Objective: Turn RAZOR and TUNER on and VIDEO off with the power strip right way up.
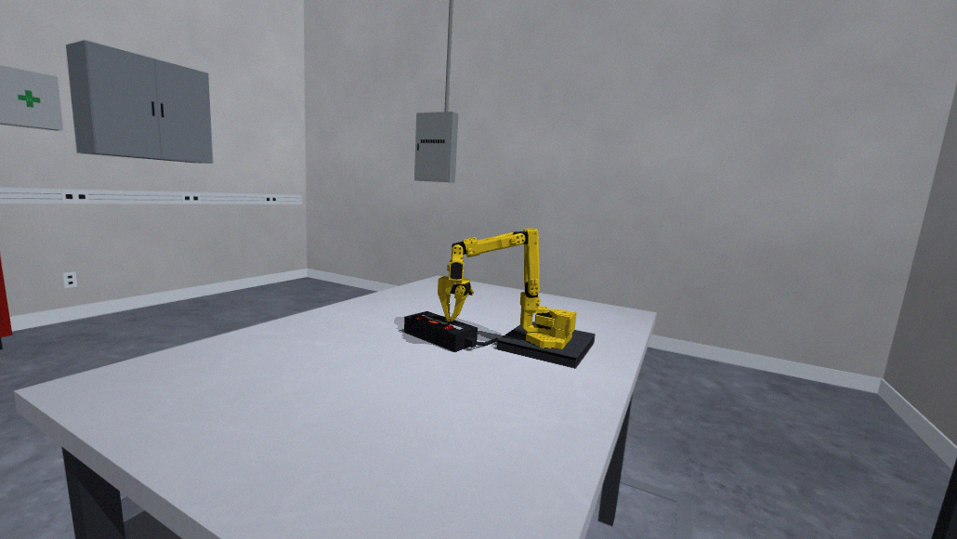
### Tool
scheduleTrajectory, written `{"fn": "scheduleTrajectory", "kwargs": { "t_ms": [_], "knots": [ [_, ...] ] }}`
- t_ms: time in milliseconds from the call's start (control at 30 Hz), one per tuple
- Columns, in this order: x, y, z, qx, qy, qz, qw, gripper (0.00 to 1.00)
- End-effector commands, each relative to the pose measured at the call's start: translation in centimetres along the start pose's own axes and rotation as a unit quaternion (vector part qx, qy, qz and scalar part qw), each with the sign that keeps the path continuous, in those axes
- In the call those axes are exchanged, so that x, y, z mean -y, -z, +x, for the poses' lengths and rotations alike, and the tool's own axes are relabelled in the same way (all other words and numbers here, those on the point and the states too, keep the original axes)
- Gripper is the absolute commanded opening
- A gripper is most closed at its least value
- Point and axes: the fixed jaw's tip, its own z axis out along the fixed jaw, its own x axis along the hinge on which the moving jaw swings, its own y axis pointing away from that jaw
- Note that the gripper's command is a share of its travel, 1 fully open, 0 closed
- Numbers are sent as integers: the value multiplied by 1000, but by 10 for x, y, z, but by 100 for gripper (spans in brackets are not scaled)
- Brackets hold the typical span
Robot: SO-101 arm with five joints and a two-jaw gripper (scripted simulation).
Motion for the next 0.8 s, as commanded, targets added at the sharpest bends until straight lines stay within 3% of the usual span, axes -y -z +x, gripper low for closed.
{"fn": "scheduleTrajectory", "kwargs": {
  "t_ms": [0, 767],
  "knots": [
    [3, -4, 1, 2, 7, 6, 1000, 0],
    [5, -7, 0, 2, 7, 6, 1000, 0]
  ]
}}
